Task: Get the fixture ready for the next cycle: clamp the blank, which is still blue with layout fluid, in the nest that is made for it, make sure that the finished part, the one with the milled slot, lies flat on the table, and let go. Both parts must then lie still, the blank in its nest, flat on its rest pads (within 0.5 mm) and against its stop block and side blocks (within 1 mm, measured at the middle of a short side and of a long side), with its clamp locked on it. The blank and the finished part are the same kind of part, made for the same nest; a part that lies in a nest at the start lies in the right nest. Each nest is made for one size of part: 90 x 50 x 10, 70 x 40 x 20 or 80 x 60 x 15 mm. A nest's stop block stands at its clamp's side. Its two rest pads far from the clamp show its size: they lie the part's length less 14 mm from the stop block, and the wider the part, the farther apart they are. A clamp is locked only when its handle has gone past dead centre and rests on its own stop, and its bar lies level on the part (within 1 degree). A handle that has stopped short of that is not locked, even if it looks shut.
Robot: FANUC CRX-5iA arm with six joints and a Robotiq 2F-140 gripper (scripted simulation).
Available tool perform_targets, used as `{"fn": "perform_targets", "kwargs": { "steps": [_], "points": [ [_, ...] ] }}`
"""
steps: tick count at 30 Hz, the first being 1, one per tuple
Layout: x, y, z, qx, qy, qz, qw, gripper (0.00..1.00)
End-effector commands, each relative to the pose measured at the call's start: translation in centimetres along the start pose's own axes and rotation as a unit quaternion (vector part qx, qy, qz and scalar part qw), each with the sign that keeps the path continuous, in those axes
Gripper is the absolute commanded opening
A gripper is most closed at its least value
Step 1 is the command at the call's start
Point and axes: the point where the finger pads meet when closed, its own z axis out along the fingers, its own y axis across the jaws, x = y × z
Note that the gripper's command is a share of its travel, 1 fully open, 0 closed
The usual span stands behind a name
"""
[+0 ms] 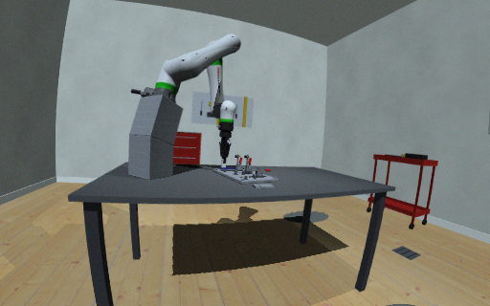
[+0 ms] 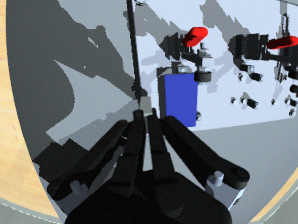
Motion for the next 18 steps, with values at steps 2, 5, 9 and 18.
{"fn": "perform_targets", "kwargs": {
  "steps": [2,5,9,18],
  "points": [
    [0.01,0.01,-0.01,0.000,0.000,0.000,1.000,0.00],
    [0.01,0.01,-0.01,0.000,0.000,0.000,1.000,0.00],
    [0.01,0.30,-0.01,0.000,0.000,0.000,1.000,0.00],
    [0.01,0.41,-0.01,0.000,0.000,0.000,1.000,0.00]
  ]
}}
